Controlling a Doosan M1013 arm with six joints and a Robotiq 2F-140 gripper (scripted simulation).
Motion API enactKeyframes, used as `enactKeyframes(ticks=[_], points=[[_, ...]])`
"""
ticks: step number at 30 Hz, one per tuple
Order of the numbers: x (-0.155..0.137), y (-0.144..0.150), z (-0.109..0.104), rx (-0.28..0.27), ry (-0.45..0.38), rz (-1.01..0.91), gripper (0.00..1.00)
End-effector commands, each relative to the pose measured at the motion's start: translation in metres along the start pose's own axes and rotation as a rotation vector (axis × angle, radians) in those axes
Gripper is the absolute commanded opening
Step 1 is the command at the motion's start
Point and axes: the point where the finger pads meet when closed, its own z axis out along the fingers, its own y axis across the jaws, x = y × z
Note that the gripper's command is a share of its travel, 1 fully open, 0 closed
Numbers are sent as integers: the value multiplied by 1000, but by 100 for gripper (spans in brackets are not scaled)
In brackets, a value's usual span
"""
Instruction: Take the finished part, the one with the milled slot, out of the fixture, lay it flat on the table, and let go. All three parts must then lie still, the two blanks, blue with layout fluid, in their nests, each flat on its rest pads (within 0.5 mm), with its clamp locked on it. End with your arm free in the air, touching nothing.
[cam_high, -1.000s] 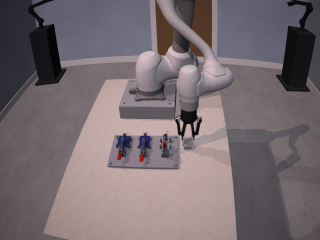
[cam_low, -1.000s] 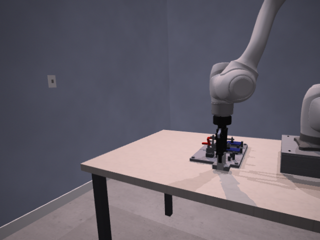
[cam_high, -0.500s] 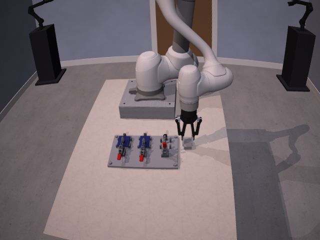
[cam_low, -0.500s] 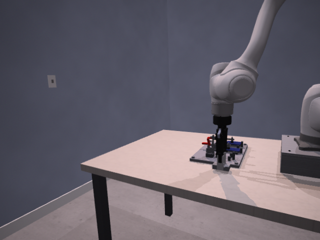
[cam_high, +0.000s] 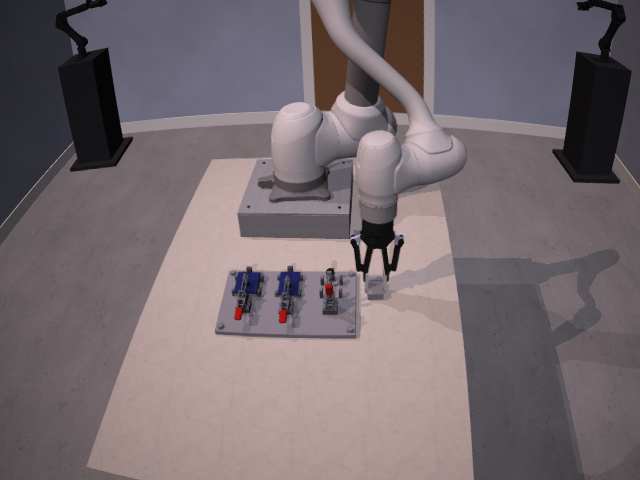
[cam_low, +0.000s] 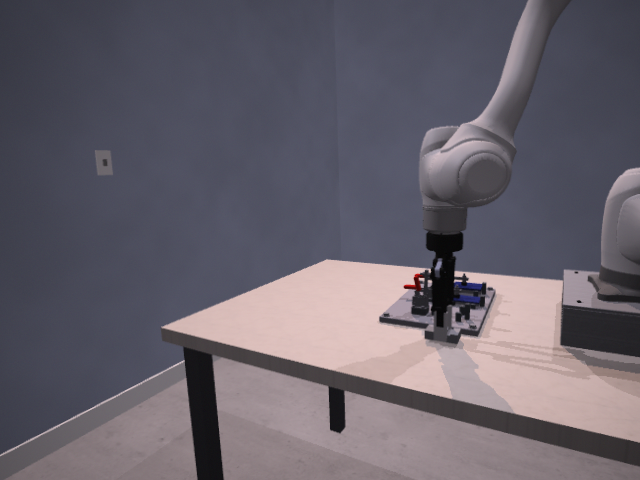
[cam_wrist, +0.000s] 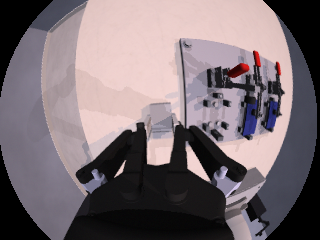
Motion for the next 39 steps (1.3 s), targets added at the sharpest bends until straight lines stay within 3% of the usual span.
enactKeyframes(ticks=[1,39], points=[[0,0,1,0,0,0,0],[0,0,5,0,0,0,0]])
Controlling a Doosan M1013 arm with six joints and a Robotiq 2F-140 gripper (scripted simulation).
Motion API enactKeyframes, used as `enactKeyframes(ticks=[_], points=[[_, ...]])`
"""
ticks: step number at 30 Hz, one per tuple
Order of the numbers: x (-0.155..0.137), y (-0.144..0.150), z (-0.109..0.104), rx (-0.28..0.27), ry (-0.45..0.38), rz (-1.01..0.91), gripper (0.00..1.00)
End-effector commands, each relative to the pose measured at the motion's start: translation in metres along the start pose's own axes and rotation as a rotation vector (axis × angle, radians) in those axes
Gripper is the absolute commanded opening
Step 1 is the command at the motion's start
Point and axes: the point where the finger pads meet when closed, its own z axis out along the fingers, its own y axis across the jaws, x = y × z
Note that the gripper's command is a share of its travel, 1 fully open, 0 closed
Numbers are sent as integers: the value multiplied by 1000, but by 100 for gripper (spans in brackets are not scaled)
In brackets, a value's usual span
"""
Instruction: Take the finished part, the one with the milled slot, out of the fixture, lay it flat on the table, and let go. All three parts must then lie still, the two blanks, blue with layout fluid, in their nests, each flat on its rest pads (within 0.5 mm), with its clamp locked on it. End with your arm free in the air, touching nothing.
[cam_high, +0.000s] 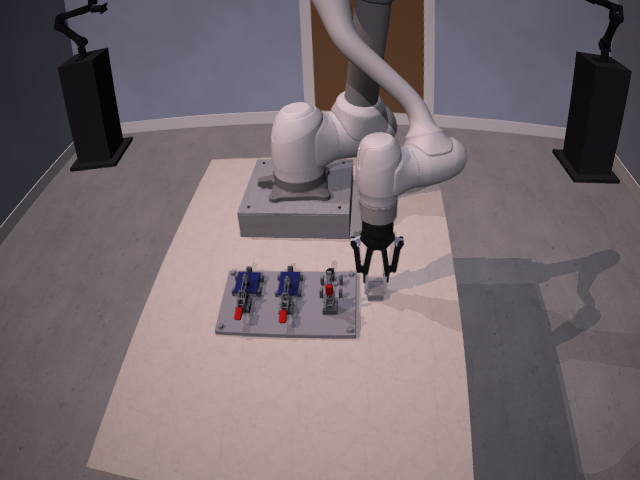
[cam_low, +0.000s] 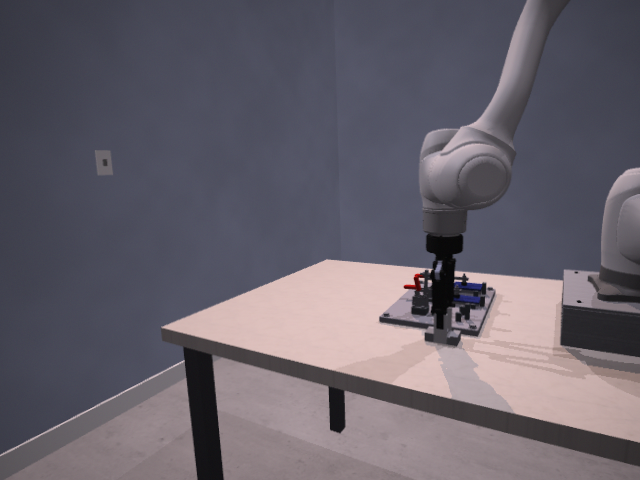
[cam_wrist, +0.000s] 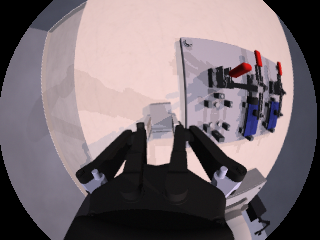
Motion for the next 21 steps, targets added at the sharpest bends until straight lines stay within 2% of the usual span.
enactKeyframes(ticks=[1,17,18,21], points=[[0,0,0,0,0,0,0],[0,0,0,0,0,0,0],[0,0,0,0,0,0,40],[0,0,0,0,0,0,40]])
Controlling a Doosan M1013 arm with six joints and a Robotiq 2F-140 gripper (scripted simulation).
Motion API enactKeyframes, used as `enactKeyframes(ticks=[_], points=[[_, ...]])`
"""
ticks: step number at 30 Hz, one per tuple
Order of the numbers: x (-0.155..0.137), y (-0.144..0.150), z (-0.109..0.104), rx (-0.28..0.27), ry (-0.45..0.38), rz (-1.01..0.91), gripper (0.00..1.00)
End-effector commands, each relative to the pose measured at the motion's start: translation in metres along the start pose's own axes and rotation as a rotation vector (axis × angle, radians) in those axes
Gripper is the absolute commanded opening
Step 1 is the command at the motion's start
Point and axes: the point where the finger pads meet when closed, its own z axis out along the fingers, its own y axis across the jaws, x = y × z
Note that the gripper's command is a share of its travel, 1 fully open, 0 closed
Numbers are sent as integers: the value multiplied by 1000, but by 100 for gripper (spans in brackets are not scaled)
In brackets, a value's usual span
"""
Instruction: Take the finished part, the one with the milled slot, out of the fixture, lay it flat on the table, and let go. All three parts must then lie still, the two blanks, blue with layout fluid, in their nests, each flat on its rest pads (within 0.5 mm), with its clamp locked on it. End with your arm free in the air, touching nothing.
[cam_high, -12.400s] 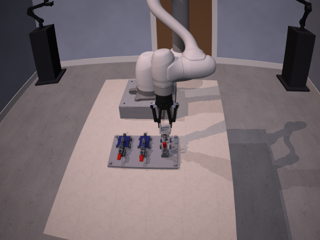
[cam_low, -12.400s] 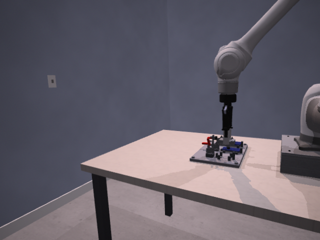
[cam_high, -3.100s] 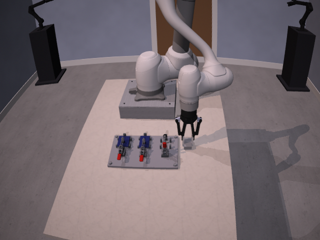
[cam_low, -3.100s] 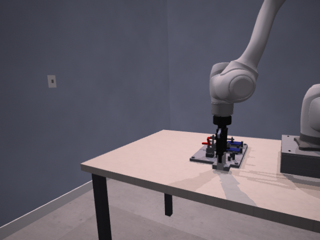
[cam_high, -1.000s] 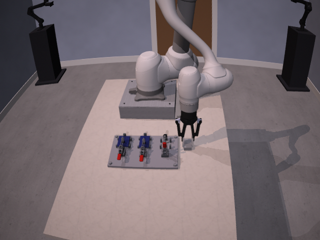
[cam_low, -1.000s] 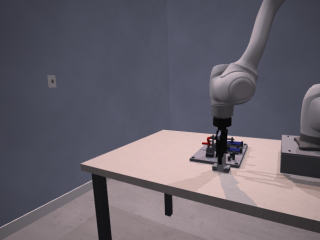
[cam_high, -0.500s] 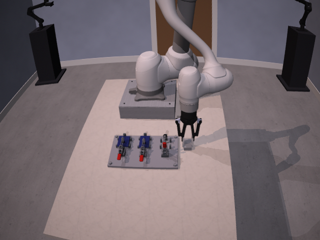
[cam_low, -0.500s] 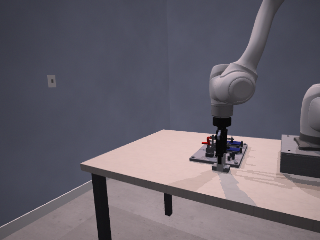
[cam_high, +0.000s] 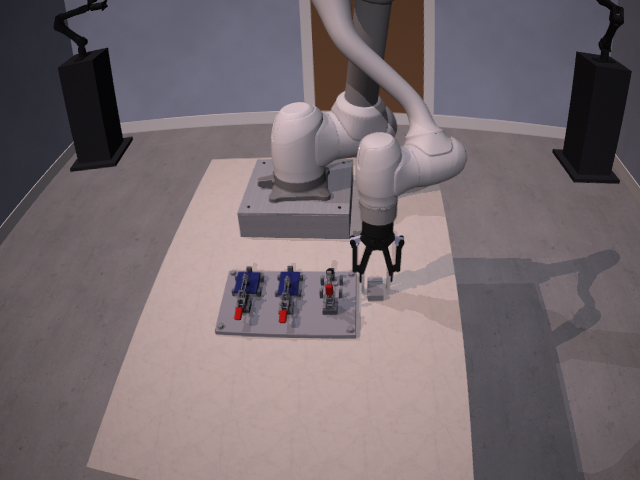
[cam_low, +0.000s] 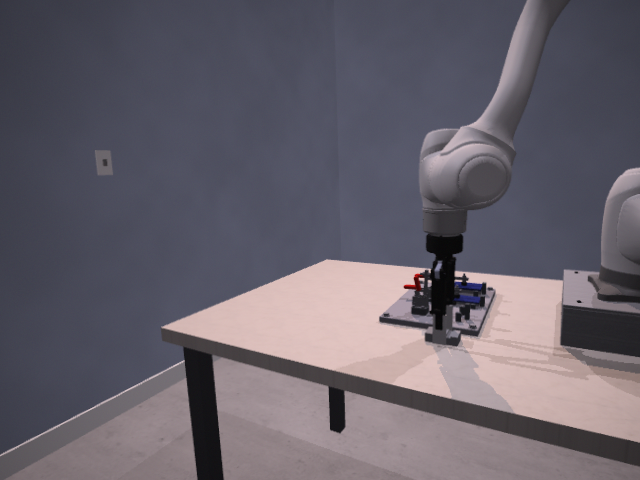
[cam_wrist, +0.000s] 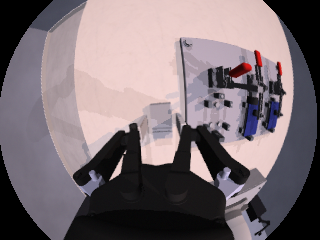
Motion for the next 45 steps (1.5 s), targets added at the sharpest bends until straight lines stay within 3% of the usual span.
enactKeyframes(ticks=[1,33,45], points=[[0,0,0,0,0,0,40],[0,0,0,0,0,0,40],[0,0,-14,0,0,0,40]])
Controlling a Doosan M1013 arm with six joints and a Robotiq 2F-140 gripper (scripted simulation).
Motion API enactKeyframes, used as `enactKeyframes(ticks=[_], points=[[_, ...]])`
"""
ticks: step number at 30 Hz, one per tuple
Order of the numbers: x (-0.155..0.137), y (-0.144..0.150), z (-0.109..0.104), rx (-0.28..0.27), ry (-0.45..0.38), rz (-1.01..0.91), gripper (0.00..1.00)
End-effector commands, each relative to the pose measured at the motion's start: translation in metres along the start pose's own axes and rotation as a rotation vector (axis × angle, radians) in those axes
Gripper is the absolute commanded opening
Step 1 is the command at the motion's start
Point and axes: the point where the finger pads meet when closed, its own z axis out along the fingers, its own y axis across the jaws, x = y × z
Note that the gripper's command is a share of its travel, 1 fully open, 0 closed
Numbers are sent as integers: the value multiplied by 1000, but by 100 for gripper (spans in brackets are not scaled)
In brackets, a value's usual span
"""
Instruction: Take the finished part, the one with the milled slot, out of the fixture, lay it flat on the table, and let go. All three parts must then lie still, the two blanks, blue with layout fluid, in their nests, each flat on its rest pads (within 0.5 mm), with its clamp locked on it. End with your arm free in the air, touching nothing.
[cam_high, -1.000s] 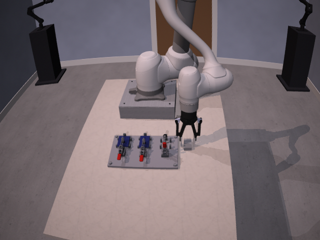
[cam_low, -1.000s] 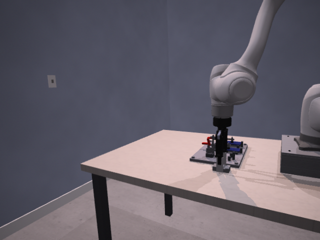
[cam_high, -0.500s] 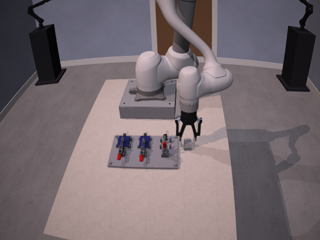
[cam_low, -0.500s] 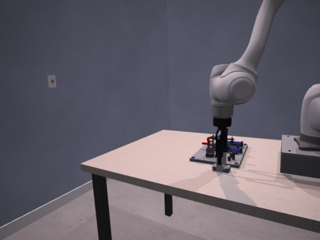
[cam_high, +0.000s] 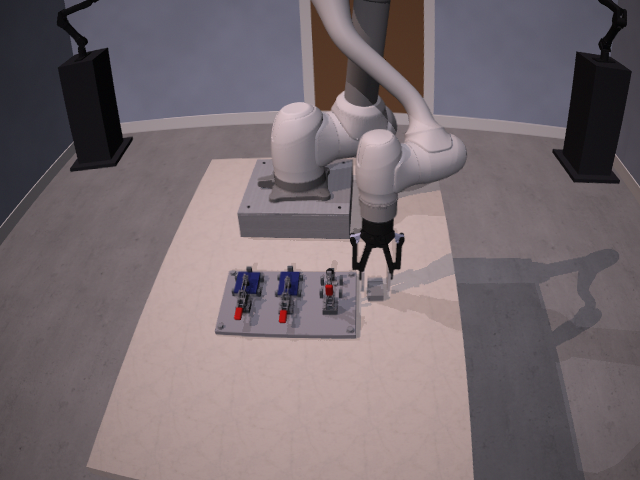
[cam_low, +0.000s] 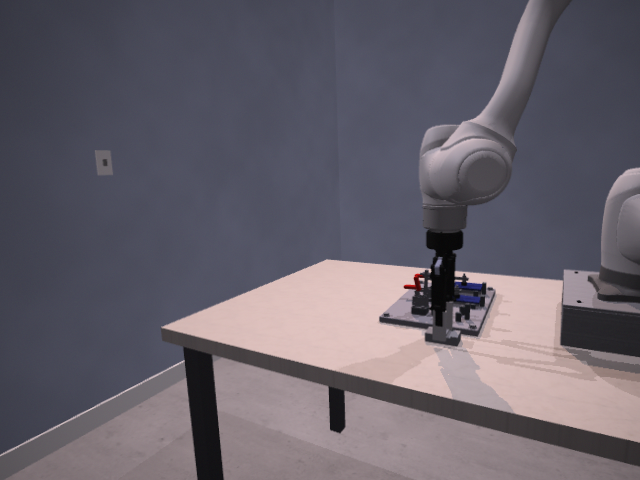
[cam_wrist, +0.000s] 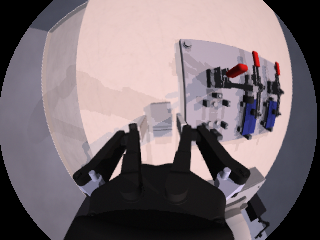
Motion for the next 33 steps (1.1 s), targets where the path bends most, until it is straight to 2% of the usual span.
enactKeyframes(ticks=[1,23,33], points=[[0,0,-8,0,0,0,40],[0,0,-81,0,0,0,40],[0,0,-92,0,0,0,40]])
